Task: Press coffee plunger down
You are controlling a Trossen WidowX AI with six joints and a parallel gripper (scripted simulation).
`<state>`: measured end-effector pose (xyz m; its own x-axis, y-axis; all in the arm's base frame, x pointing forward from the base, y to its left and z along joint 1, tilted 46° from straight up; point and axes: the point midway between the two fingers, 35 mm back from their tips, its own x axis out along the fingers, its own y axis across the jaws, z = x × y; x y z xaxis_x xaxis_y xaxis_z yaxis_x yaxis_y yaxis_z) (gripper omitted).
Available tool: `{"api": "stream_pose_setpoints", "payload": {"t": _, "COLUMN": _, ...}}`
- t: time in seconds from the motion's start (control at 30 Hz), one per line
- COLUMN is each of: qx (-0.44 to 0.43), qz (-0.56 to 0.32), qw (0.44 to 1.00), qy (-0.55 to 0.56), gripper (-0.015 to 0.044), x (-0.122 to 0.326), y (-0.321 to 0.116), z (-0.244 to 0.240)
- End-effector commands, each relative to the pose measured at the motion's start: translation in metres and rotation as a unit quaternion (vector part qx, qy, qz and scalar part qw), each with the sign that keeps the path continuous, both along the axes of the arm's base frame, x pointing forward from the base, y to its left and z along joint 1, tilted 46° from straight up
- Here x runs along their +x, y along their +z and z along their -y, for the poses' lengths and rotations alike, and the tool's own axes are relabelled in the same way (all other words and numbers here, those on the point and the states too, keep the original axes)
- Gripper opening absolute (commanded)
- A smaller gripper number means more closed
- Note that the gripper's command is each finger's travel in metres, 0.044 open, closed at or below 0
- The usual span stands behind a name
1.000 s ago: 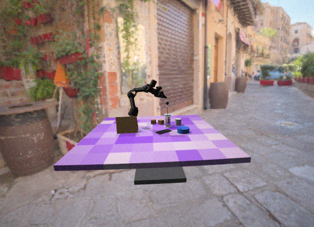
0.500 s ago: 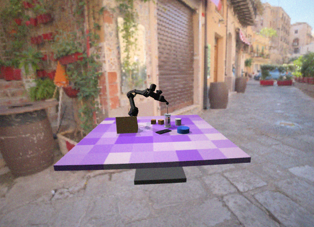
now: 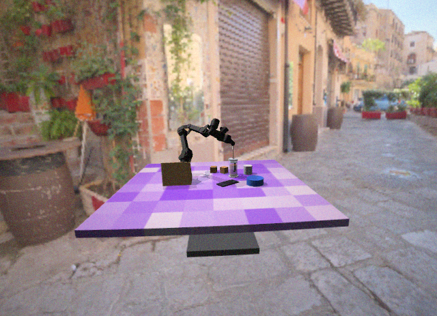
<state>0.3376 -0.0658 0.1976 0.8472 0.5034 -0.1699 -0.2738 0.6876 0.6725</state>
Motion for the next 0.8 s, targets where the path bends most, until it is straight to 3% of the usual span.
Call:
{"api": "stream_pose_setpoints", "payload": {"t": 0.0, "qx": 0.002, "qz": -0.003, "qw": 1.0, "qy": -0.002, "gripper": 0.044, "x": 0.005, "y": -0.0034, "z": -0.0034}}
{"api": "stream_pose_setpoints", "payload": {"t": 0.2, "qx": 0.003, "qz": -0.002, "qw": 1.0, "qy": -0.002, "gripper": 0.044, "x": 0.0109, "y": -0.0042, "z": -0.0078}}
{"api": "stream_pose_setpoints", "payload": {"t": 0.57, "qx": 0.003, "qz": -0.002, "qw": 1.0, "qy": -0.002, "gripper": 0.0151, "x": 0.0109, "y": -0.0042, "z": -0.0078}}
{"api": "stream_pose_setpoints", "payload": {"t": 0.77, "qx": 0.003, "qz": -0.002, "qw": 1.0, "qy": -0.002, "gripper": 0.0121, "x": 0.0109, "y": -0.0042, "z": -0.0078}}
